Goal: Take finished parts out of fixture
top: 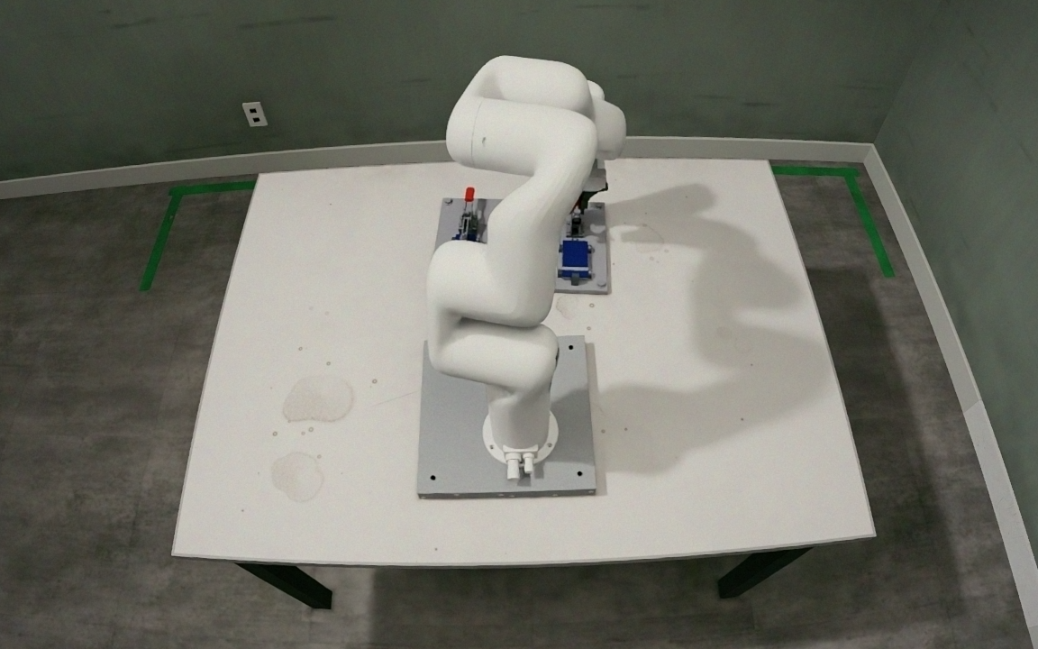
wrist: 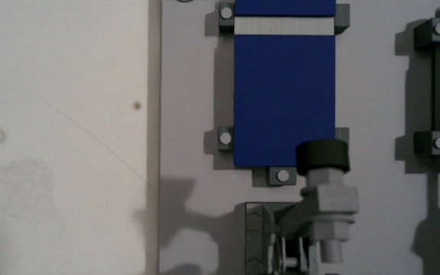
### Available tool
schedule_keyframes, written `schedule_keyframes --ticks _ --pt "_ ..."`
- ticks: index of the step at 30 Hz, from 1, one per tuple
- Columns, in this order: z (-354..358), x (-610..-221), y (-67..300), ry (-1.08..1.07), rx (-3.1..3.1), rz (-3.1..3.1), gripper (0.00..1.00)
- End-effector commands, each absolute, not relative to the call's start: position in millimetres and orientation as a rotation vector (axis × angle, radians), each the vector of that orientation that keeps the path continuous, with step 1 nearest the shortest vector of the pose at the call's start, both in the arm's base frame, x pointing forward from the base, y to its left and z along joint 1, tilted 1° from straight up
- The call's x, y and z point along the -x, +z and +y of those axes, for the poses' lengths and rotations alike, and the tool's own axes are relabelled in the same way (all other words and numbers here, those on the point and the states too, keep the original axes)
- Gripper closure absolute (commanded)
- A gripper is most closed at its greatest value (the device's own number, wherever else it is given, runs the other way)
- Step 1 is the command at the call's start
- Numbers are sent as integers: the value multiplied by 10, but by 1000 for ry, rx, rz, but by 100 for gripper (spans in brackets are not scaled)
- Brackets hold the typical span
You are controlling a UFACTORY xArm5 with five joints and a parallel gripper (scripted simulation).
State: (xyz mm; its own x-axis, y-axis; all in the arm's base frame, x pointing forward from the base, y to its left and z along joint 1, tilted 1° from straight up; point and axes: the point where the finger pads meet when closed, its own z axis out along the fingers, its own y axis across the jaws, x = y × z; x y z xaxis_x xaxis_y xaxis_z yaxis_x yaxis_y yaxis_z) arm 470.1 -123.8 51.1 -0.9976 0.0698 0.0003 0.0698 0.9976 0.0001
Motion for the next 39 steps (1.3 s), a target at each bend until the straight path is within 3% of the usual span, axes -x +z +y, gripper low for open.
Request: schedule_keyframes --ticks 1,39 --pt "-1237 -4675 516 0 110 -3139 100" --pt "-1233 -4613 515 0 110 -3139 100"
